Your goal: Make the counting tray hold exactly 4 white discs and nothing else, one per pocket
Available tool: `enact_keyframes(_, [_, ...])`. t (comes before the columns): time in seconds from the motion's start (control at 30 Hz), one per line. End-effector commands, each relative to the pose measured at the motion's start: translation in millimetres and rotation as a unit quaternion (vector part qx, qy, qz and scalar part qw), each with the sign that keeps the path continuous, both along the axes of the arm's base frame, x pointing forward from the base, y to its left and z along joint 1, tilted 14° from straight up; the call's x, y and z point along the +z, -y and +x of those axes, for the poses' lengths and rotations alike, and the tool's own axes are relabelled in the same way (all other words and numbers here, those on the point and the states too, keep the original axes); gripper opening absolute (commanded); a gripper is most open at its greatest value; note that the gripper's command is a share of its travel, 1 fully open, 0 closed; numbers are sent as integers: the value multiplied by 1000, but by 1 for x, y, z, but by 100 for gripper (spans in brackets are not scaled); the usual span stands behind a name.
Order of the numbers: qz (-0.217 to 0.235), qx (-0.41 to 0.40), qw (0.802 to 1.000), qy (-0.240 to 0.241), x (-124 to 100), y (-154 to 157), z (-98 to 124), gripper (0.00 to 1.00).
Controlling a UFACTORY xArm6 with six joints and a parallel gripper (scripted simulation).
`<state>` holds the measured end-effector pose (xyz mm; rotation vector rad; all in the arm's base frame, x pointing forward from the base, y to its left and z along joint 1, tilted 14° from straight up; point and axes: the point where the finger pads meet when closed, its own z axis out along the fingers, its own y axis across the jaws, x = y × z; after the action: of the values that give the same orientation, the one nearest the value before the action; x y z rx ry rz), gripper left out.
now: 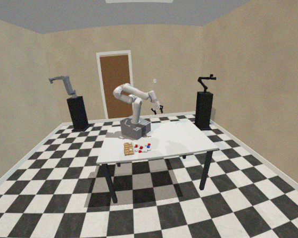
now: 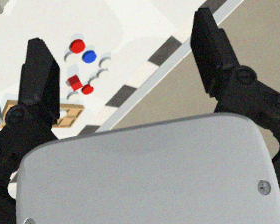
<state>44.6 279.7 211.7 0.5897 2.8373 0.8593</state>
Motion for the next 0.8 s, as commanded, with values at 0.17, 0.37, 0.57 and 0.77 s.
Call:
enact_keyframes(0.17, [2,0,1000,0,2,-1,0,100])
enact_keyframes(0.37, [2,0,1000,0,2,-1,0,100])
enact_keyframes(0.57, [2,0,1000,0,2,-1,0,47])
enact_keyframes(0.77, [-19,1,1000,0,2,-5,13,47])
